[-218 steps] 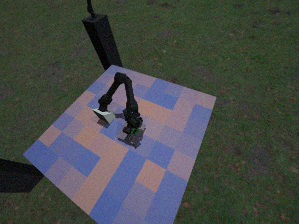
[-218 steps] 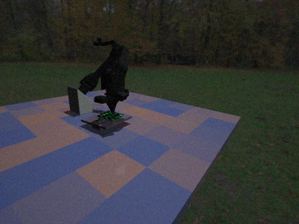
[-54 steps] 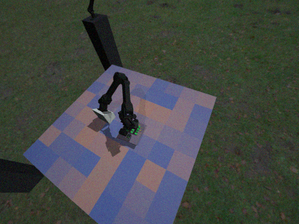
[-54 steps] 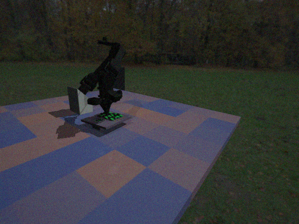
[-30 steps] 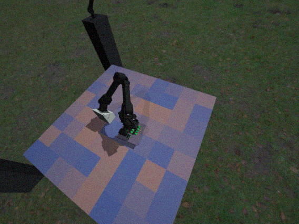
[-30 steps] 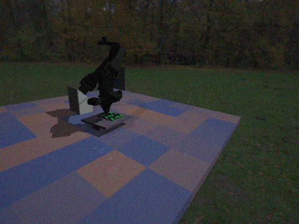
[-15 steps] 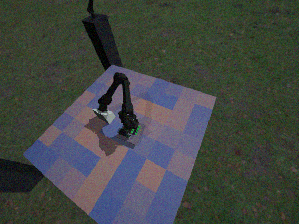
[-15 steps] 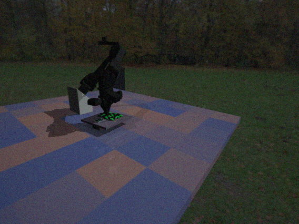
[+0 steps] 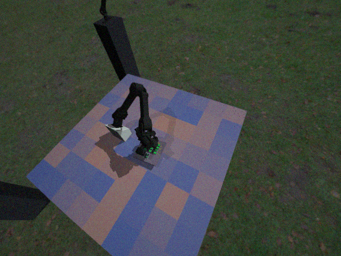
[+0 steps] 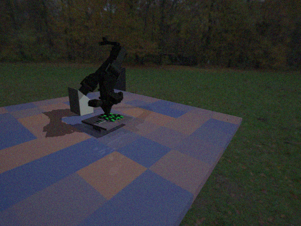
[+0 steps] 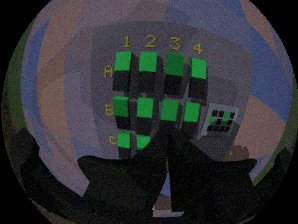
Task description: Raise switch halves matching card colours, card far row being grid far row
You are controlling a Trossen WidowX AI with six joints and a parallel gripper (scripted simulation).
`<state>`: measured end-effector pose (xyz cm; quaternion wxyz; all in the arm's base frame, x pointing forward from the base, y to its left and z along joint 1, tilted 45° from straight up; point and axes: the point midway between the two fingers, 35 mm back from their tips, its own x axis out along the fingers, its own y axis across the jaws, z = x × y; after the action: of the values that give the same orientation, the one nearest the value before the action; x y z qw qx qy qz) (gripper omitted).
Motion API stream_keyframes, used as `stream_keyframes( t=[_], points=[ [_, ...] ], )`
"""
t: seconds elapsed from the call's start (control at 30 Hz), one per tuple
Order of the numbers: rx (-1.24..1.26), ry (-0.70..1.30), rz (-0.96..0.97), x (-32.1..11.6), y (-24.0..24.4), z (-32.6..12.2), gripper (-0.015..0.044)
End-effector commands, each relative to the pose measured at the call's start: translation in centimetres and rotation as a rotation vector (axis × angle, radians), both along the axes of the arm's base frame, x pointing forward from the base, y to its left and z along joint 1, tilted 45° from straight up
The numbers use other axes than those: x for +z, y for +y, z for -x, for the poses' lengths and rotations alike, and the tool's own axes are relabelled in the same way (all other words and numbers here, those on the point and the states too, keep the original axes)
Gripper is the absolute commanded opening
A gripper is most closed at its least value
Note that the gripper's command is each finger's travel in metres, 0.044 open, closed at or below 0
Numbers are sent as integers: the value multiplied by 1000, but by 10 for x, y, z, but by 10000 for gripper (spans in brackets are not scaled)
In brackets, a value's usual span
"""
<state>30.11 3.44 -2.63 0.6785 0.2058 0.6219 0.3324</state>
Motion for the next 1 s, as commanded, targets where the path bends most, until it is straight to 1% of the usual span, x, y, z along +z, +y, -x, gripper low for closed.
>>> stream_keyframes(
  t=[0.0,0.27,0.4,0.47,0.67,0.8,0.97],
  points=[
    [-3,4,-4,-1,1,1,0],
    [1,0,1,1,-1,0,0],
    [12,19,5,37,-38,-2,0],
    [16,23,4,45,-45,-1,0],
    [15,23,4,43,-46,0,0],
    [16,23,5,27,-63,16,0],
    [17,25,5,25,-61,15,0]
  ],
)
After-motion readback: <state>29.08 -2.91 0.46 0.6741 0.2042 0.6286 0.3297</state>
